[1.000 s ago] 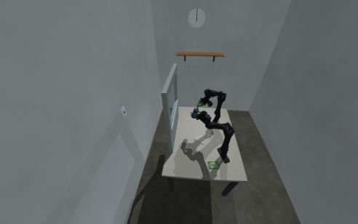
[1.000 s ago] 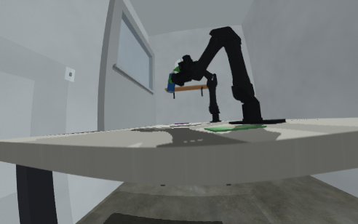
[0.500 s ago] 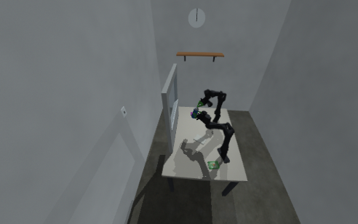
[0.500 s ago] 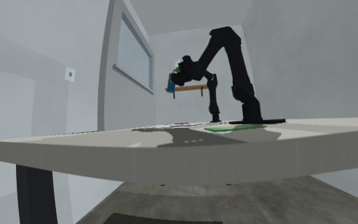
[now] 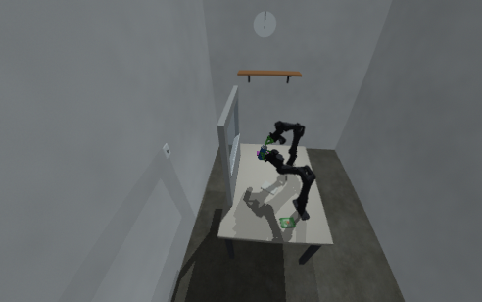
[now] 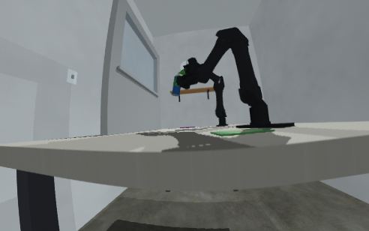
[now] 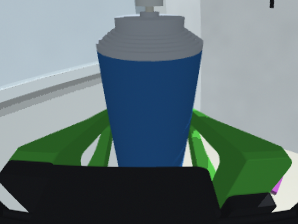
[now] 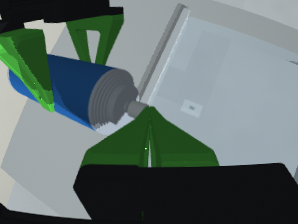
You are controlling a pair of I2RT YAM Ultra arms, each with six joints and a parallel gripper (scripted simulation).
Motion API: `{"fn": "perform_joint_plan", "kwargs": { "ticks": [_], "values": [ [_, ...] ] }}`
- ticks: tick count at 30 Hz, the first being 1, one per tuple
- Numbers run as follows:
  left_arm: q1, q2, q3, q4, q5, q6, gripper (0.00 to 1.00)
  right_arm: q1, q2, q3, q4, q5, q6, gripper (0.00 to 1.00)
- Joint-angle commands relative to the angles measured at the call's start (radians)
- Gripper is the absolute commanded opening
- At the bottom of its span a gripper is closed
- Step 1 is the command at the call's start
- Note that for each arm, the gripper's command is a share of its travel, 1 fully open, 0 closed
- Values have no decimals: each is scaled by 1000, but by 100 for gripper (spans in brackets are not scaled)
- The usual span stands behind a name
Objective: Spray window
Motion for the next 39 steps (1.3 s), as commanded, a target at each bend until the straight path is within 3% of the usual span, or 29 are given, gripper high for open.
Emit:
{"fn": "perform_joint_plan", "kwargs": {
  "ticks": [1,39],
  "values": [
    [2,-50,60,81,5,-2,0,2,-11,-23,-7,0,1,0],
    [-2,-55,55,80,5,4,0,-13,-39,-115,31,-18,-2,0]
  ]
}}
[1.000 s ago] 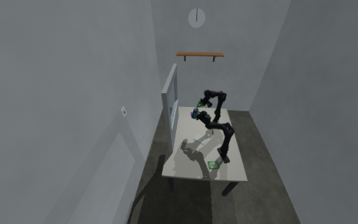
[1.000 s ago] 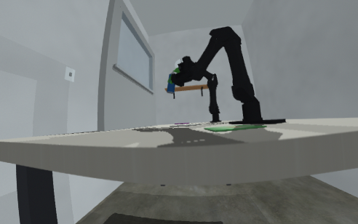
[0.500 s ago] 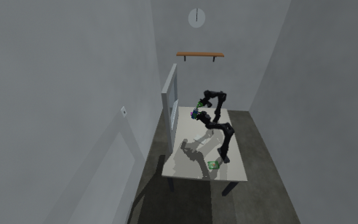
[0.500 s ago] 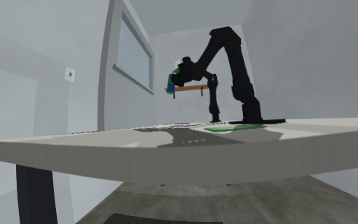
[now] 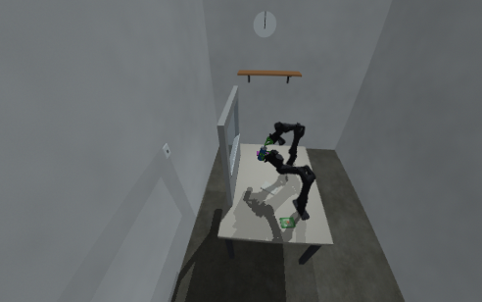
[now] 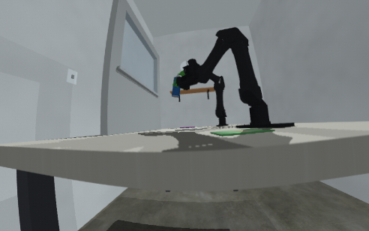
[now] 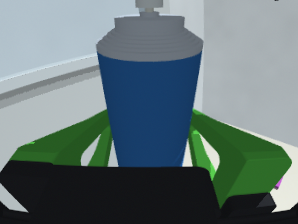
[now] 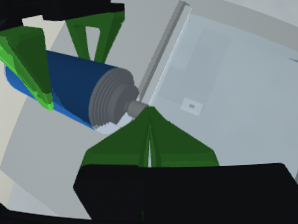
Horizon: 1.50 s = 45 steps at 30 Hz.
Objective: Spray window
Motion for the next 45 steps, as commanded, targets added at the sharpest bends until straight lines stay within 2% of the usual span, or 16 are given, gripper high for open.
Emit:
{"fn": "perform_joint_plan", "kwargs": {
  "ticks": [1,45],
  "values": [
    [-3,-55,55,114,19,4,0,-9,-17,-48,-41,-20,1,0],
    [-9,-62,48,111,18,11,0,-21,-44,-139,10,-44,-2,0]
  ]
}}
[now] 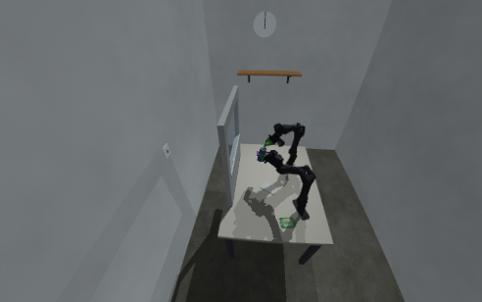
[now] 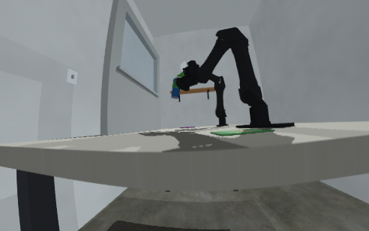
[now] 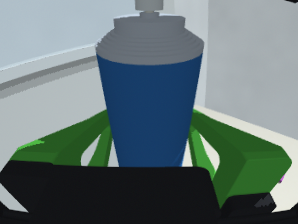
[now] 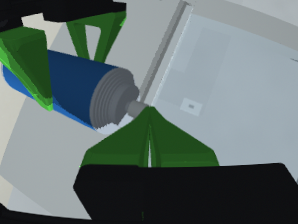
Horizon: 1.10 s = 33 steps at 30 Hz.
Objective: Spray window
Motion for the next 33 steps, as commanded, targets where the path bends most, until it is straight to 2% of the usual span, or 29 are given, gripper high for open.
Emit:
{"fn": "perform_joint_plan", "kwargs": {
  "ticks": [1,33],
  "values": [
    [-11,-63,49,151,37,11,0,-3,1,-47,-77,-34,0,0],
    [-11,-64,47,151,36,12,0,-3,-22,-59,-40,-35,-1,0]
  ]
}}
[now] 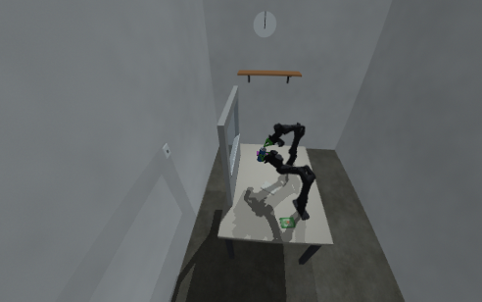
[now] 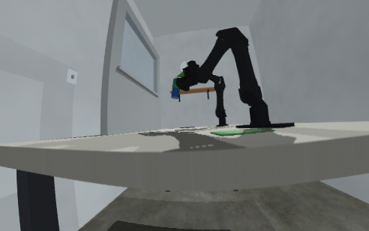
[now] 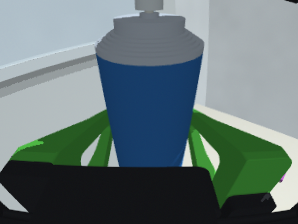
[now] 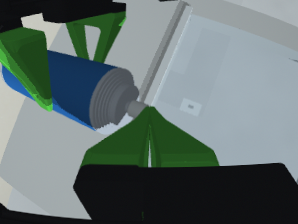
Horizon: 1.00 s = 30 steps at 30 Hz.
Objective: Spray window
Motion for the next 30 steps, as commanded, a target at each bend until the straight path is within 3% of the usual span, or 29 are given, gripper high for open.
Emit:
{"fn": "perform_joint_plan", "kwargs": {
  "ticks": [1,19,30],
  "values": [
    [-11,-64,47,157,40,12,0,-11,-27,-49,-57,-31,1,0],
    [7,-58,53,160,34,-7,0,-22,-91,-59,-110,-30,1,0],
    [1,-42,62,160,33,-2,0,-18,-126,14,-123,-18,-2,0]
  ]
}}
